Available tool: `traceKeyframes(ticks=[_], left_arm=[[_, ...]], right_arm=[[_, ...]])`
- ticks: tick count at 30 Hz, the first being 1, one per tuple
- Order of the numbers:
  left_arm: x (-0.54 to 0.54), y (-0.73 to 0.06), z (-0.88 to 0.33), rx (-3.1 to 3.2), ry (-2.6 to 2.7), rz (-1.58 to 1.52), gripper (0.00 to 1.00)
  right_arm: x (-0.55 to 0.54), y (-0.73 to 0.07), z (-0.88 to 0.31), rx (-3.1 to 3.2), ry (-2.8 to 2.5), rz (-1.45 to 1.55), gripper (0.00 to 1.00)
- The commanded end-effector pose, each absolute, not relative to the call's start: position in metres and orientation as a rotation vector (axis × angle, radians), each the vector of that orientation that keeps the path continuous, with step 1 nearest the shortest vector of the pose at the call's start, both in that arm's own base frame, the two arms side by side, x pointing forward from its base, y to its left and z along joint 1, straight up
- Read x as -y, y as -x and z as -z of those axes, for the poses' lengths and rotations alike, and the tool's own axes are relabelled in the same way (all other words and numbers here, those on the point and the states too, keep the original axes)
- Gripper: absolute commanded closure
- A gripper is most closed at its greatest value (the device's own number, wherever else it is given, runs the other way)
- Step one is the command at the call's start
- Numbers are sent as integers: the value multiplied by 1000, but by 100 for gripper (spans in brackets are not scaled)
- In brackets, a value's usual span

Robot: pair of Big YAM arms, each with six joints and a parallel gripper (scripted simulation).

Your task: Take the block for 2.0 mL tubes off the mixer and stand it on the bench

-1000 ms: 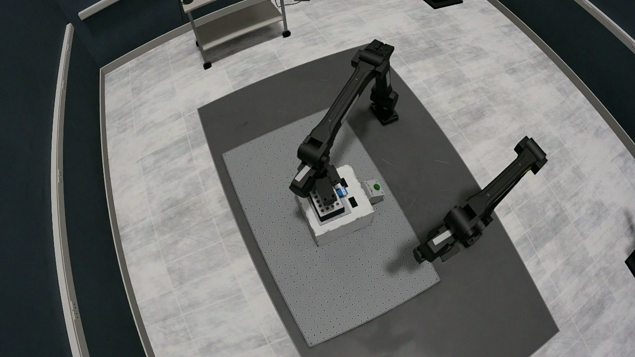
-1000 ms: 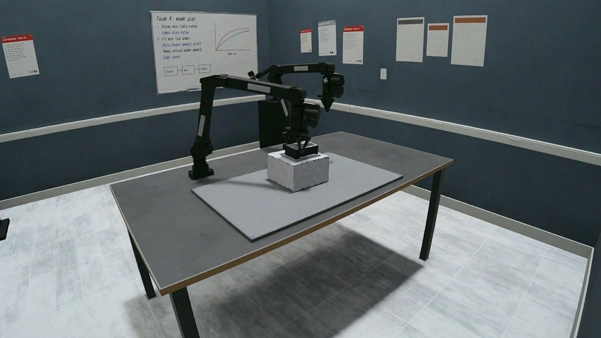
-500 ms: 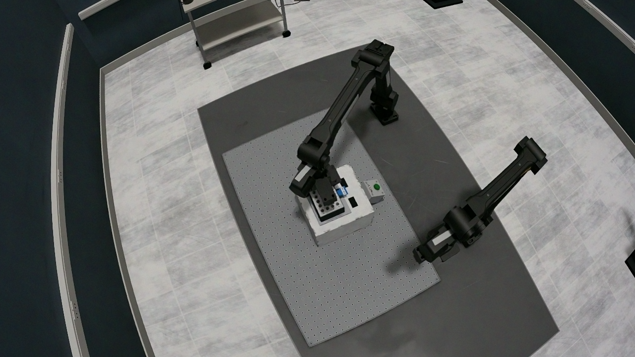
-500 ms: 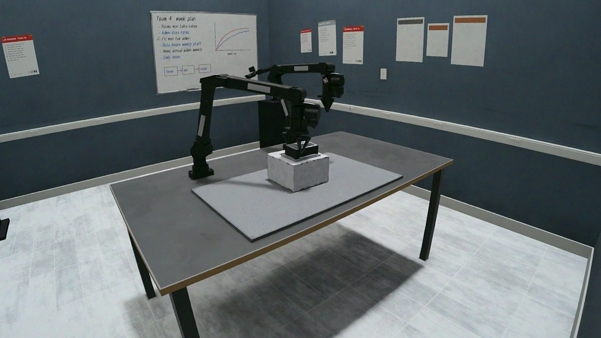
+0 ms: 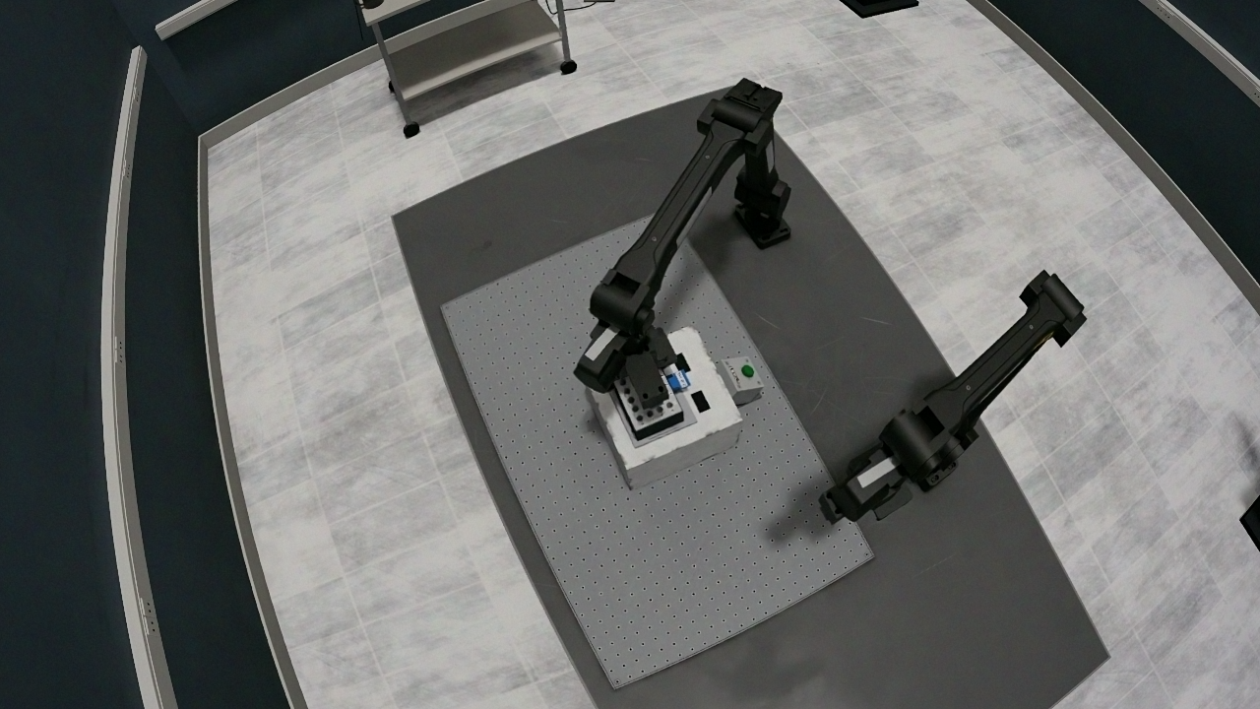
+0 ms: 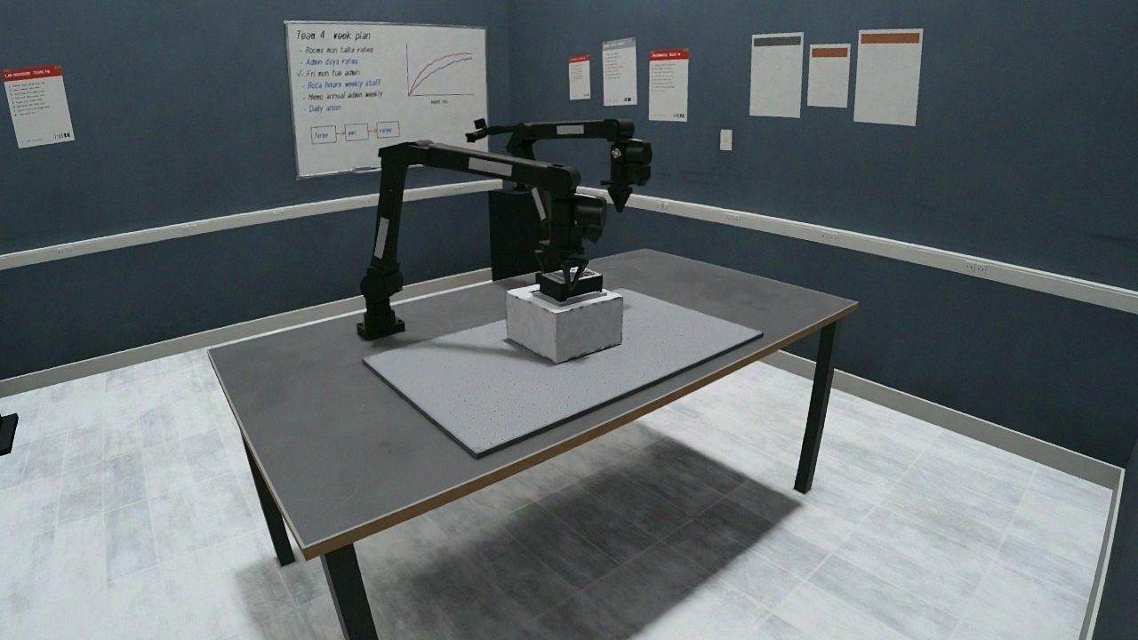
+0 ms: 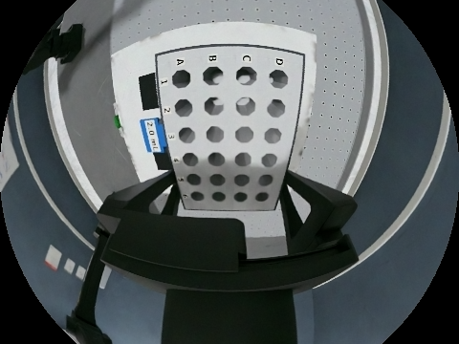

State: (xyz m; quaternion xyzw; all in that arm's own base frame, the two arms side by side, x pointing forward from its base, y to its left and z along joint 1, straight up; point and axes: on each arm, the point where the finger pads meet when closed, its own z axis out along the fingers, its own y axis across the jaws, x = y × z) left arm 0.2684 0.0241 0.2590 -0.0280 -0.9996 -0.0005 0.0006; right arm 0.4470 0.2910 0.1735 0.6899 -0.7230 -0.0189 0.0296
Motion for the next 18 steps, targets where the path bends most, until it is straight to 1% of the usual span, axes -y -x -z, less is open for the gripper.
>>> traceKeyframes(ticks=[1, 18], left_arm=[[-24, -275, -269, 3176, 87, 10, 100], [-25, -281, -284, 3217, 89, 17, 100]], right_arm=[[-299, -433, -212, 2197, -2223, 65, 100], [-300, -434, -217, 2199, -2227, 69, 100]])
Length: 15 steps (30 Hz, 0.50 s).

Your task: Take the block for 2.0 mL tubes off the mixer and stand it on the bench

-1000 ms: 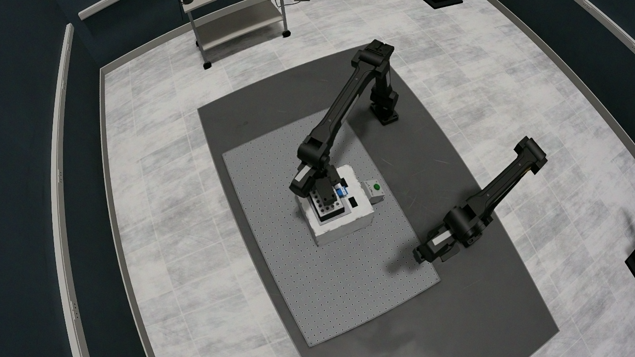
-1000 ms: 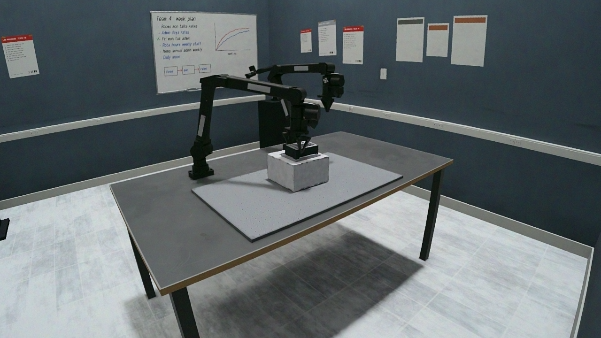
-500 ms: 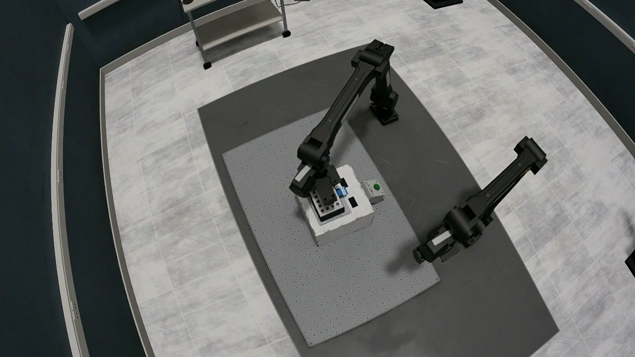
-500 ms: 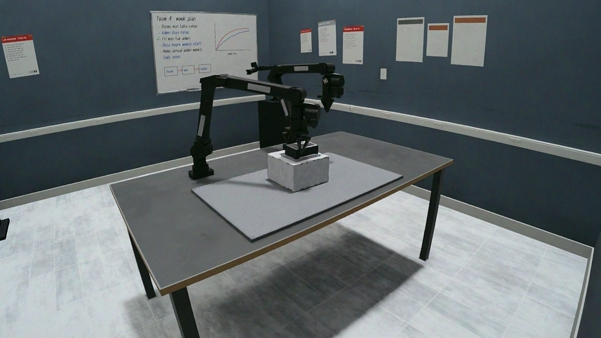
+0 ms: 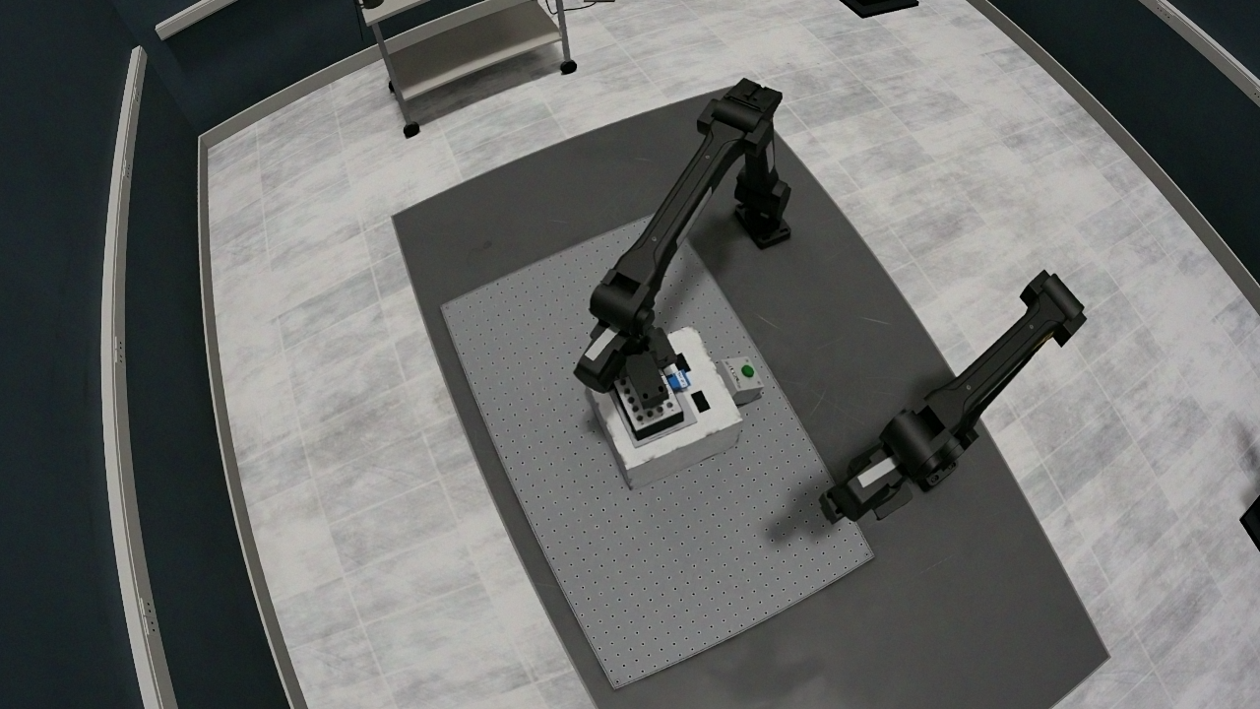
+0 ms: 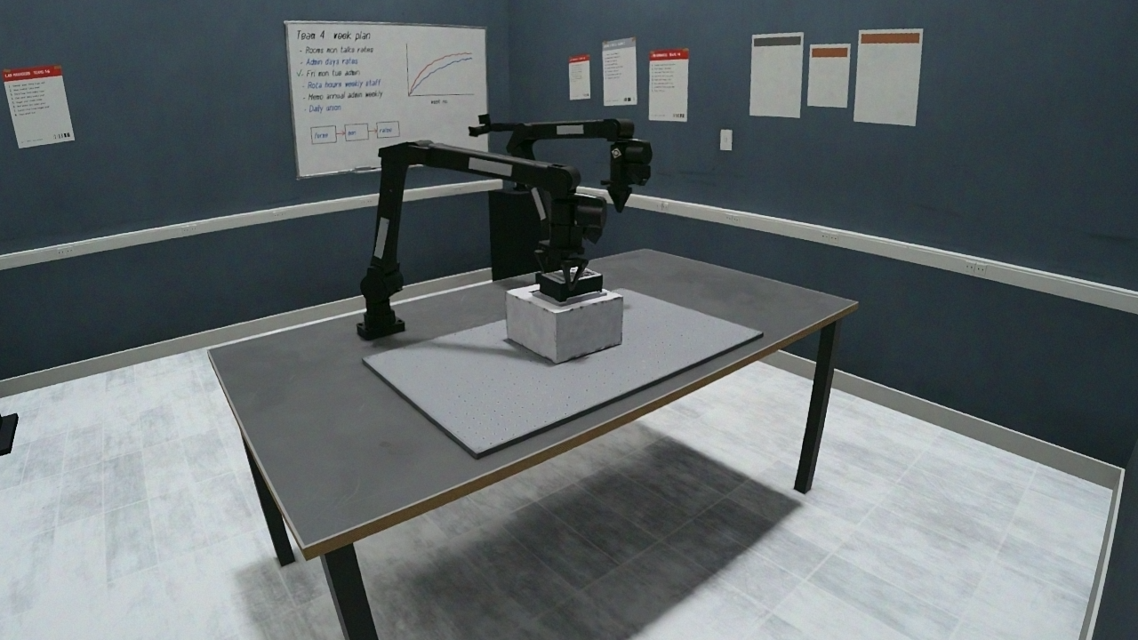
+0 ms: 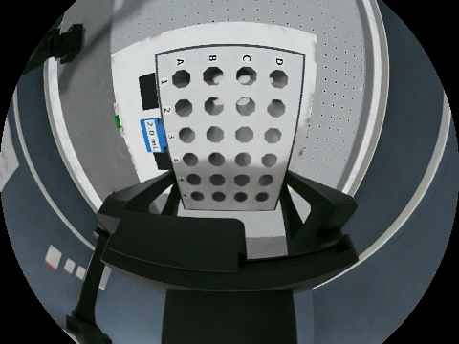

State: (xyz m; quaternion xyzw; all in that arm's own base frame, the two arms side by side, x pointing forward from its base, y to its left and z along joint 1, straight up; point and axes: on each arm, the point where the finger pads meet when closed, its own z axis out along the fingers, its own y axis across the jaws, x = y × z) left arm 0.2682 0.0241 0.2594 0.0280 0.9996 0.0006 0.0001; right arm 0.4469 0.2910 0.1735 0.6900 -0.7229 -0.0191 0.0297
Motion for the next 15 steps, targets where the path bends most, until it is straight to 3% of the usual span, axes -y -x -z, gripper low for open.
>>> traceKeyframes(ticks=[1, 15], left_arm=[[-25, -281, -284, -3063, -84, -17, 100], [-25, -283, -289, -3053, -85, -18, 100]], right_arm=[[-301, -435, -216, 2198, -2226, 72, 100], [-294, -455, -204, 2215, -2162, 79, 100]])
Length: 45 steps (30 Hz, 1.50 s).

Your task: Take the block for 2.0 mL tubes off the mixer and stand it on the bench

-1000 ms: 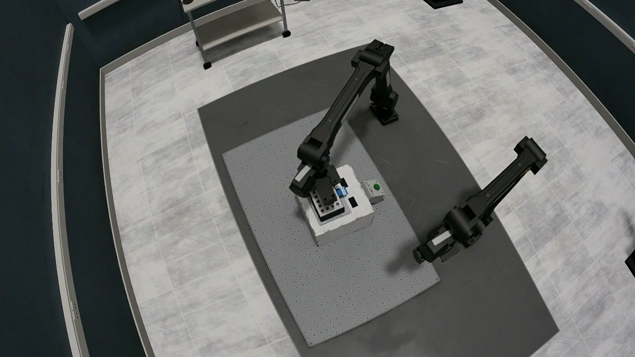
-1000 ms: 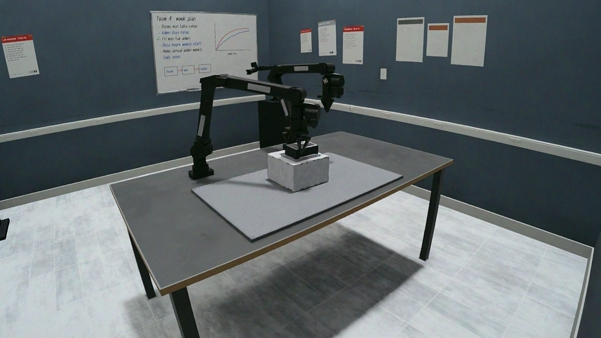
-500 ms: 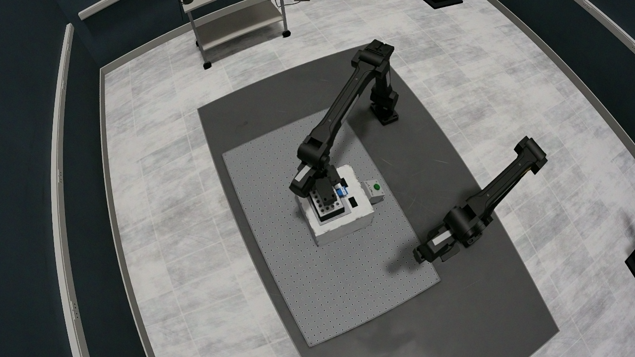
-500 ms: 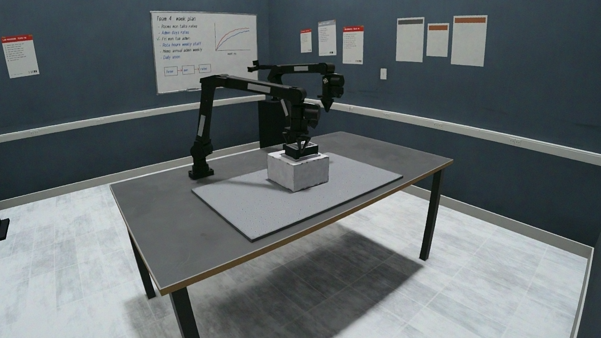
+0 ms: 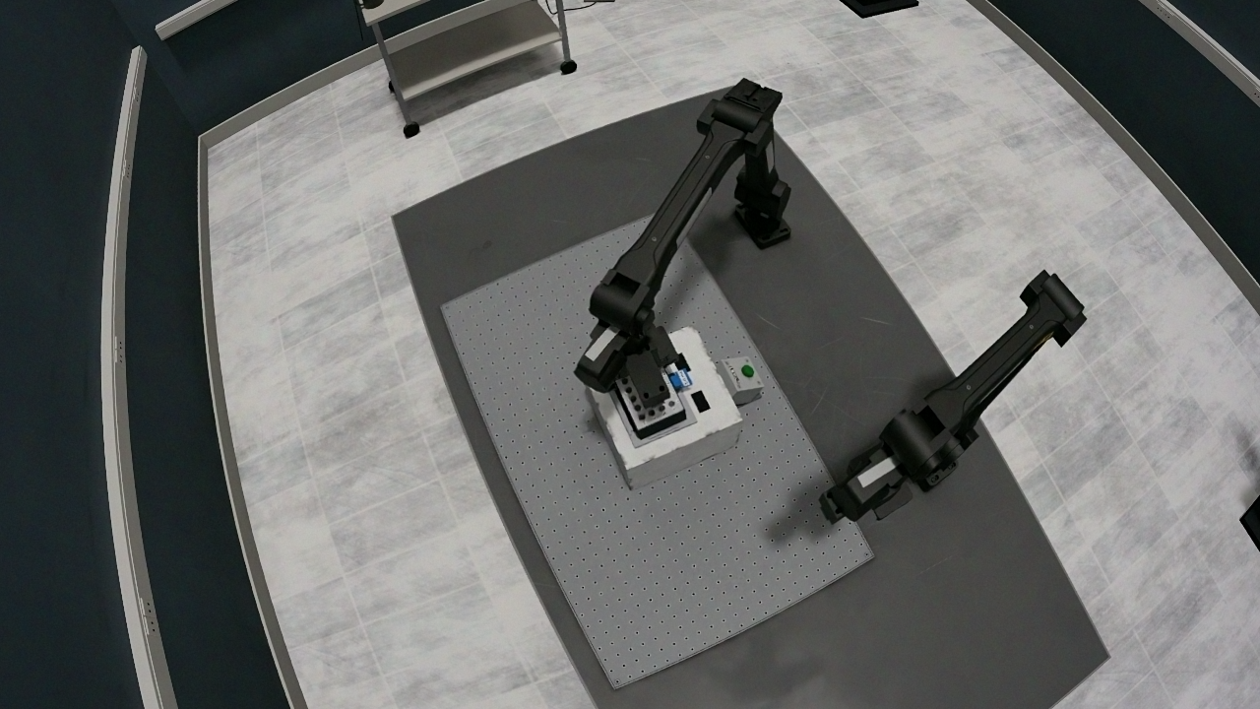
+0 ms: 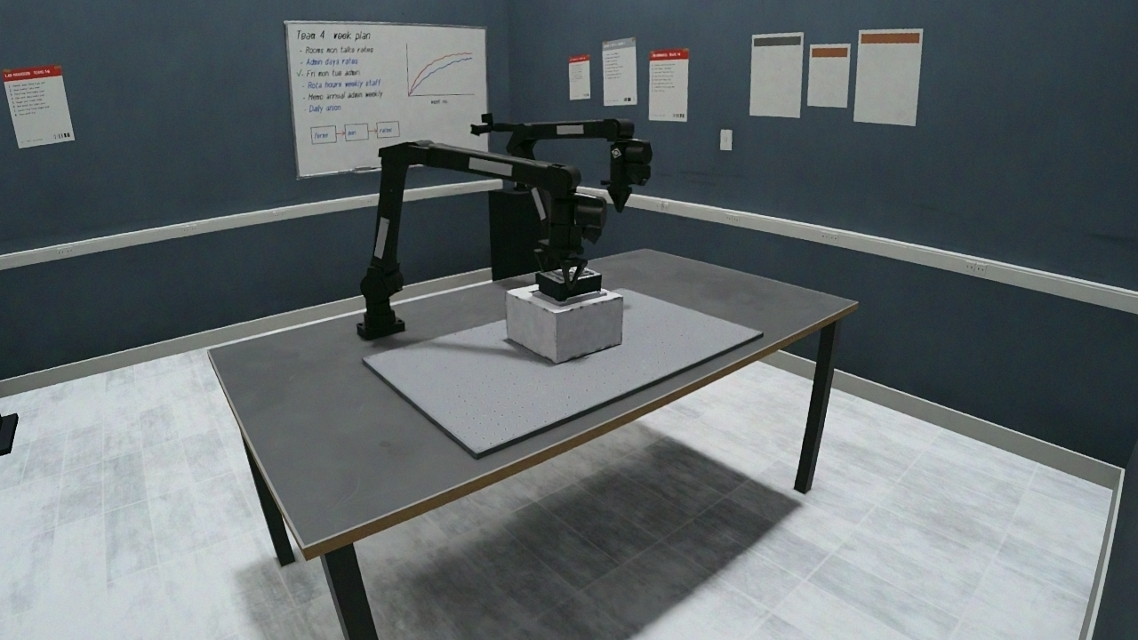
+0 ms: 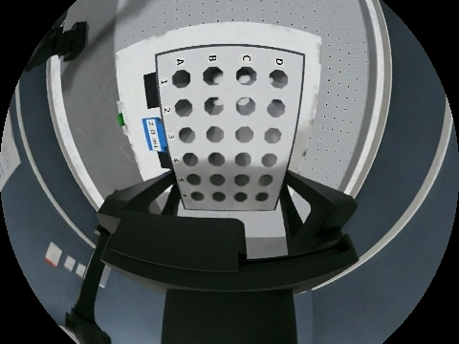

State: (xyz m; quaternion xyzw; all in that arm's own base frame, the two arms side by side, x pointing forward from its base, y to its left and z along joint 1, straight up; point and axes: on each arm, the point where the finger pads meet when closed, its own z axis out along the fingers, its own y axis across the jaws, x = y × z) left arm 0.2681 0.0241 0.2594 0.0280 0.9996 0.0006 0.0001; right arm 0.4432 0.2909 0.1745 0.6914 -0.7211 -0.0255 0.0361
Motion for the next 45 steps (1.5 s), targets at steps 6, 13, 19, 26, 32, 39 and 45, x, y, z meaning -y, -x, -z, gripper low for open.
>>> traceKeyframes(ticks=[6, 13, 19, 26, 32, 39, 45], left_arm=[[-25, -283, -288, -3056, -85, -17, 100], [-25, -277, -276, -3085, -86, -12, 100], [-25, -272, -267, -3110, -87, -7, 100], [-24, -268, -260, -3127, -88, -4, 100], [-24, -267, -258, -3132, -88, -3, 100], [-25, -272, -266, -3111, -88, -7, 100], [-26, -277, -275, -3088, -88, -11, 100]], right_arm=[[-294, -459, -199, 2228, -2148, 84, 100], [-295, -469, -198, 2252, -2158, 70, 100], [-295, -469, -200, 2265, -2172, 56, 100], [-294, -463, -201, 2255, -2162, 83, 100], [-301, -453, -201, 2245, -2143, 86, 100], [-307, -448, -201, 2241, -2145, 85, 100], [-307, -448, -202, 2239, -2146, 85, 100]])
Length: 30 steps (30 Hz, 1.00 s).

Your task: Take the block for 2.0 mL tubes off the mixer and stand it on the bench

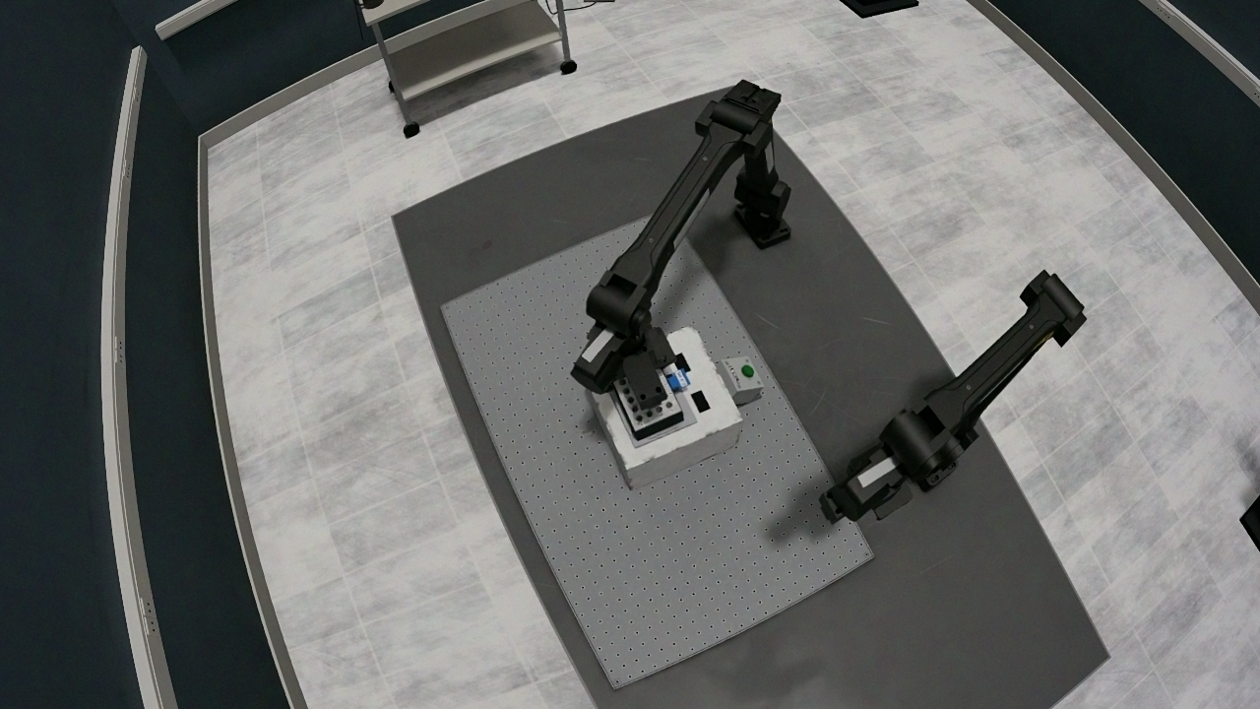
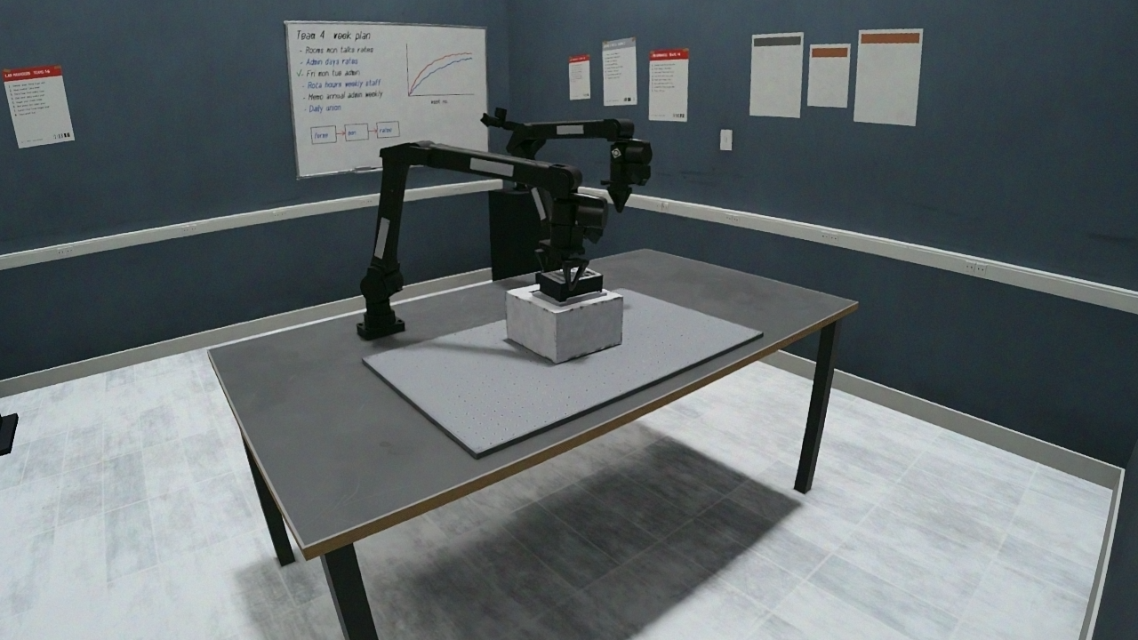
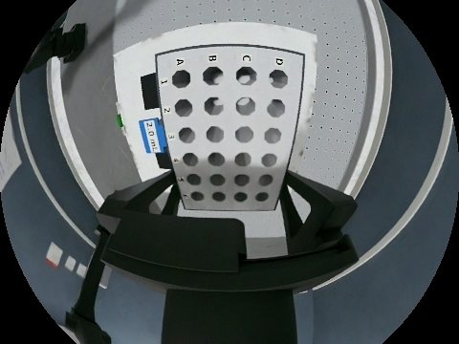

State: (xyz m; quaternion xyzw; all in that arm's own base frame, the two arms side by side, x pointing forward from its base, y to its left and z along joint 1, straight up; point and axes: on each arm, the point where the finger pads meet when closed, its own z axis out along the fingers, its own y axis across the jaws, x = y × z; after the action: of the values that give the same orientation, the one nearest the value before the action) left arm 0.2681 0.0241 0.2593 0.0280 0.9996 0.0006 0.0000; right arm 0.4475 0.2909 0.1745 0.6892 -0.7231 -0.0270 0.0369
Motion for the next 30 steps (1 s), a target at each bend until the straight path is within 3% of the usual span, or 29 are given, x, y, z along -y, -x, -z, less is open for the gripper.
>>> traceKeyframes(ticks=[1, 30], left_arm=[[-26, -278, -277, -3084, -88, -11, 100], [-27, -284, -287, -3060, -88, -15, 100]], right_arm=[[-307, -448, -202, 2239, -2147, 84, 100], [-310, -444, -202, 2190, -2198, 86, 100]])
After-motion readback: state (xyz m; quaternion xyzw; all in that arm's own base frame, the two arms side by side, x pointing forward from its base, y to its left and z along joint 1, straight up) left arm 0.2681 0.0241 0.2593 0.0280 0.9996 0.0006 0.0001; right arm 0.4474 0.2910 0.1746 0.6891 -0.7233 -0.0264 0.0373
